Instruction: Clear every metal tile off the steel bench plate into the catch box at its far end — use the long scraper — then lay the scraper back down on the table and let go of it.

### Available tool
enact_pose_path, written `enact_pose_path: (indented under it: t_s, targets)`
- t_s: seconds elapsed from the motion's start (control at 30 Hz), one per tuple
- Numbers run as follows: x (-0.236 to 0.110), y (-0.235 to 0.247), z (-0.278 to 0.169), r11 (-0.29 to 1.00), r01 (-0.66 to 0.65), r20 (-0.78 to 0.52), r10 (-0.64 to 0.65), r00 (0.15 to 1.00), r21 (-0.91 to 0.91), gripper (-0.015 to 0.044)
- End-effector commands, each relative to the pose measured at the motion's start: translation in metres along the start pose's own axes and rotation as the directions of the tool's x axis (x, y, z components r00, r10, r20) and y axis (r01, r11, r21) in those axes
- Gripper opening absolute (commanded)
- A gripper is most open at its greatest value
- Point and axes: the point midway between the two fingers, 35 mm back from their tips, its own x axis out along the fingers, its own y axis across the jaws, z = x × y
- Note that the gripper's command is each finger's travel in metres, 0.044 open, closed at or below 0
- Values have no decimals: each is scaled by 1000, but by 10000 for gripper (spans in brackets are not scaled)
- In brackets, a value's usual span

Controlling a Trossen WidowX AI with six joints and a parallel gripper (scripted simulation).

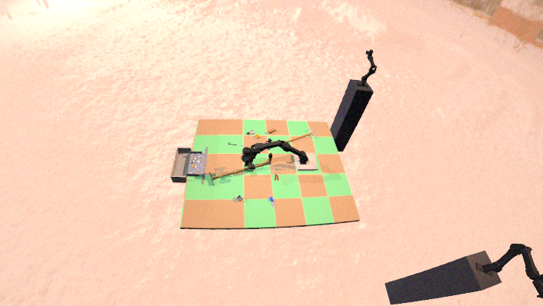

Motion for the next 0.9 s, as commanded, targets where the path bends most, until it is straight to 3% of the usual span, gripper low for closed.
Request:
enact_pose_path:
  t_s: [0.0,0.13,0.53,0.87]
  targets:
    - [-13,0,6,1000,4,14,-4,1000,4,0]
    - [-15,2,4,1000,3,3,-3,1000,8,0]
    - [-51,39,-34,997,29,-197,-14,980,72,0]
    - [-43,39,-37,997,30,-205,-14,979,75,0]
